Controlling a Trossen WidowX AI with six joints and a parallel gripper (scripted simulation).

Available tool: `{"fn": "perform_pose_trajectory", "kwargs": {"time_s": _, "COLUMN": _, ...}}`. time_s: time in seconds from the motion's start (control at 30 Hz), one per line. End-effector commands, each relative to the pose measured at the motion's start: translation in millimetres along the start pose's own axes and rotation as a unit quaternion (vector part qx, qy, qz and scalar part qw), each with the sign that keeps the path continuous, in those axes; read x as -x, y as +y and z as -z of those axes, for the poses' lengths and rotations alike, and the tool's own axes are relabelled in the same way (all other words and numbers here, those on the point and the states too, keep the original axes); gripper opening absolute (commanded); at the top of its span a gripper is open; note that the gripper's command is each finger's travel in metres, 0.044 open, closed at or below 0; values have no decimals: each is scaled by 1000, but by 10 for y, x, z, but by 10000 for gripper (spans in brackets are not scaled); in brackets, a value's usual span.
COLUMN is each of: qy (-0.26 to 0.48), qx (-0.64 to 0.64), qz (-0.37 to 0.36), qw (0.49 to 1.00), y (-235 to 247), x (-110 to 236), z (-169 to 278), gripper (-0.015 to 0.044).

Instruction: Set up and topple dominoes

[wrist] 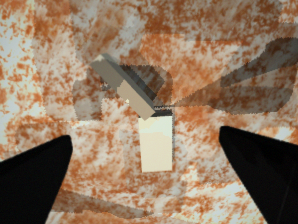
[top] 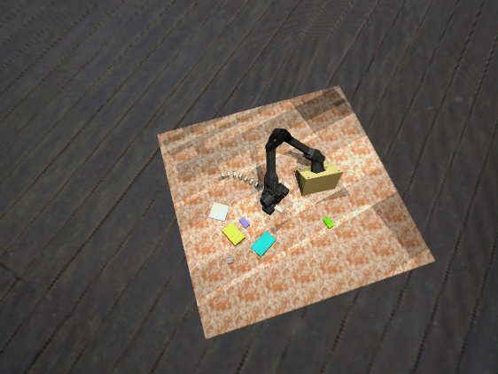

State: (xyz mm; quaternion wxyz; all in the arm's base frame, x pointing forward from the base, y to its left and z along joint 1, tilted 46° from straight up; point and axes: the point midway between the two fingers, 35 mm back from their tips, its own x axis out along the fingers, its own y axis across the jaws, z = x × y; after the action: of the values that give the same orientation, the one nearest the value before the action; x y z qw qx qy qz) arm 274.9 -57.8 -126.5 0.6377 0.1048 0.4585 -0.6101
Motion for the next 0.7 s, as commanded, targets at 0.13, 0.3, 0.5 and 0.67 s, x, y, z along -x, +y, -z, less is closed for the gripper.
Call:
{"fn": "perform_pose_trajectory", "kwargs": {"time_s": 0.13, "qy": -1, "qx": 7, "qz": 11, "qw": 1000, "y": -77, "x": -257, "z": 43, "gripper": 440}}
{"fn": "perform_pose_trajectory", "kwargs": {"time_s": 0.3, "qy": -1, "qx": 7, "qz": 11, "qw": 1000, "y": -80, "x": -316, "z": 46, "gripper": 440}}
{"fn": "perform_pose_trajectory", "kwargs": {"time_s": 0.5, "qy": -1, "qx": 7, "qz": 12, "qw": 1000, "y": -88, "x": -404, "z": 51, "gripper": 440}}
{"fn": "perform_pose_trajectory", "kwargs": {"time_s": 0.67, "qy": -1, "qx": 7, "qz": 12, "qw": 1000, "y": -88, "x": -406, "z": 51, "gripper": 440}}
